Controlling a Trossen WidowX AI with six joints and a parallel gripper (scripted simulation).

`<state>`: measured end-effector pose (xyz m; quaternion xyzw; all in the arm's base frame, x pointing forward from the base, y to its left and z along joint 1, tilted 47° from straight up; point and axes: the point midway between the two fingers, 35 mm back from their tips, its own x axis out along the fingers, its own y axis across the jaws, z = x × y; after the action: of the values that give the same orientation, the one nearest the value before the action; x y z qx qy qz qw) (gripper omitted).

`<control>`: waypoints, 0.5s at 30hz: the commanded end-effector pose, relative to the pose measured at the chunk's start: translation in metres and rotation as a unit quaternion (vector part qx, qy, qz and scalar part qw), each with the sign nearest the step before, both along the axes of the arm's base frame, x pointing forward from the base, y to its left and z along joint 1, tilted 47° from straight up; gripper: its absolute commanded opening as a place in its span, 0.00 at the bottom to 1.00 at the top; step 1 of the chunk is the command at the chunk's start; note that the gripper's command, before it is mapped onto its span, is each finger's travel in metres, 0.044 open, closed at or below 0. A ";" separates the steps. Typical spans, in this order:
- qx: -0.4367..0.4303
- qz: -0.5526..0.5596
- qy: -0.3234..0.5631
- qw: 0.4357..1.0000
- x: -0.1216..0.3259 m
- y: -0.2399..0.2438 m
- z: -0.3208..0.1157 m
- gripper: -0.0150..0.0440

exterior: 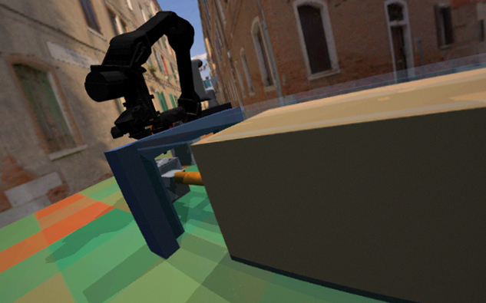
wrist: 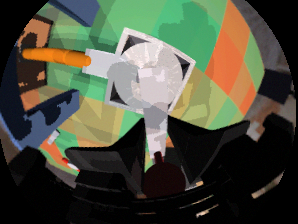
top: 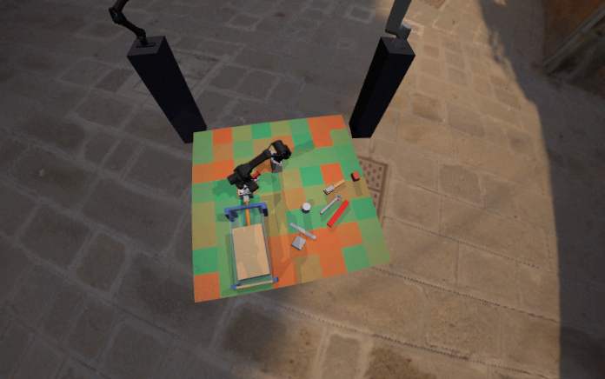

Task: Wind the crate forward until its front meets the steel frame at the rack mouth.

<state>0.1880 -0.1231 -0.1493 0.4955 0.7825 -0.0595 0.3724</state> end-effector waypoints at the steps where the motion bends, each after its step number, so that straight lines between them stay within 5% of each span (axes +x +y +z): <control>1: 0.000 0.002 -0.002 1.000 0.000 0.000 -0.001 0.25; 15: -0.008 -0.036 0.036 0.999 0.004 0.004 -0.001 0.25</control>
<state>0.1903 -0.1200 -0.1506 0.5111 0.7788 -0.0865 0.3532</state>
